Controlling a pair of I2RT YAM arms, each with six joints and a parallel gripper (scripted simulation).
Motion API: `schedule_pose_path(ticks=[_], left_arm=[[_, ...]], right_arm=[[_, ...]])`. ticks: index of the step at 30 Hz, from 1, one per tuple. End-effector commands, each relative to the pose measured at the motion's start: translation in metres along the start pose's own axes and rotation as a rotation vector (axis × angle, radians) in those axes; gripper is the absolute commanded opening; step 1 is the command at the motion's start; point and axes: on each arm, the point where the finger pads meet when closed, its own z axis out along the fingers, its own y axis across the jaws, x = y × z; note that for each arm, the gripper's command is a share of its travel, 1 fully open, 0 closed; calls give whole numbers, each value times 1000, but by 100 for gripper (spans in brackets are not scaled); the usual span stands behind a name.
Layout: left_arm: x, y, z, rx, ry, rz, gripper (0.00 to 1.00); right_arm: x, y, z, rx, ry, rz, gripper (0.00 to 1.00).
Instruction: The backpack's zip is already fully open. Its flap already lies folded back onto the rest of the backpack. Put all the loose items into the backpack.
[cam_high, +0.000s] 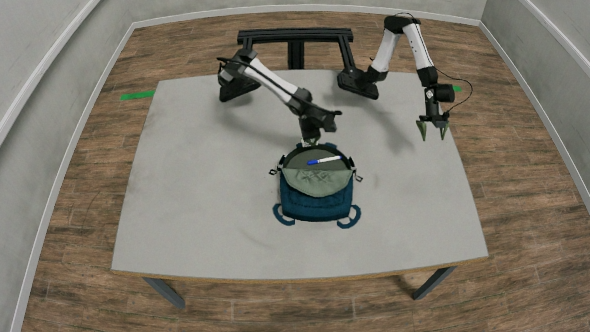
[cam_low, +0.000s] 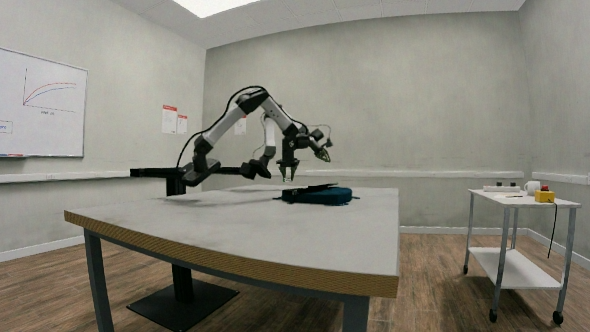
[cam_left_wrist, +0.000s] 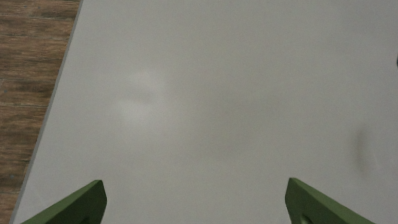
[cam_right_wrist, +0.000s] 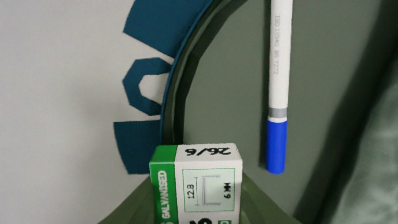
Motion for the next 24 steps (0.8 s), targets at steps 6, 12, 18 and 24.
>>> schedule_pose_path(ticks=[6, 12, 18, 24], left_arm=[[-4, 1, -2, -3, -11, 2, 90], [-4, 1, -2, -3, -11, 2, 90], [-4, 1, -2, -3, -11, 2, 90], [-4, 1, -2, -3, -11, 2, 90]], right_arm=[[0, -14, 11, 35, -27, 7, 29], [-4, -22, 8, 49, -38, 15, 29], [0, -22, 8, 30, -21, 4, 29], [-4, -18, 6, 34, -28, 0, 29]])
